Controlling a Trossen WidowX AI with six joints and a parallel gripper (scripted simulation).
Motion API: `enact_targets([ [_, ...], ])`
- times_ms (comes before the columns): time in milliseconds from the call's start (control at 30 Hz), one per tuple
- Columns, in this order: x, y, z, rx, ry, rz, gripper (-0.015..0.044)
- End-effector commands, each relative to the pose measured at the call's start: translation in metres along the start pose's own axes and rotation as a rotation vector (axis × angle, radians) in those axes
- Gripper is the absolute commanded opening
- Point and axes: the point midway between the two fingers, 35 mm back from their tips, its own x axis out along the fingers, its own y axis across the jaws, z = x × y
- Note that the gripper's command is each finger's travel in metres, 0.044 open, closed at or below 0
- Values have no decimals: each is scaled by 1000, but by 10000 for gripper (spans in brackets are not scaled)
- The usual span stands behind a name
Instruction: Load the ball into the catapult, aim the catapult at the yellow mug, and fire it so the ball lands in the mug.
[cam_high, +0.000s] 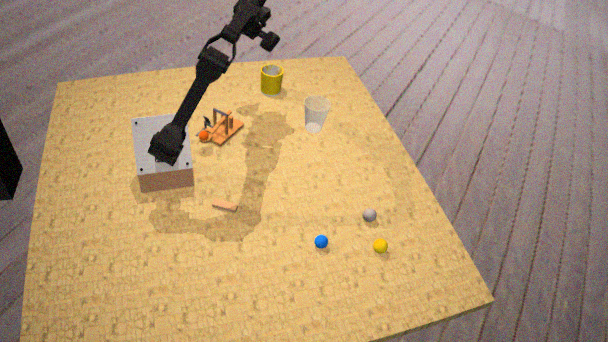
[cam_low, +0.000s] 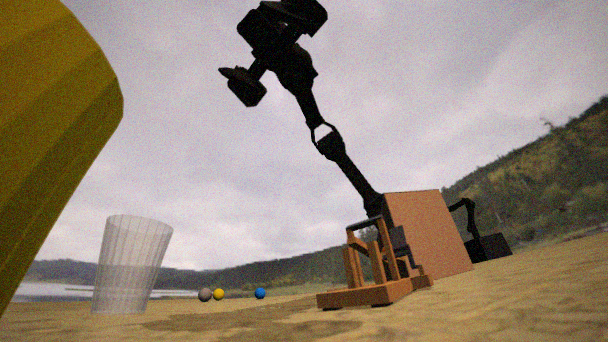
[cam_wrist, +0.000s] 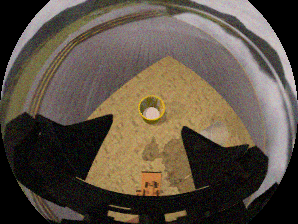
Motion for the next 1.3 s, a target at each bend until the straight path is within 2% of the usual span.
enact_targets([
  [0, 2, -2, 8, 3, -31, -10, 440],
  [500, 2, -2, 8, 3, -31, -10, 440],
  [1067, 2, -2, 8, 3, -31, -10, 0],
  [1267, 2, -2, 8, 3, -31, -10, 0],
])
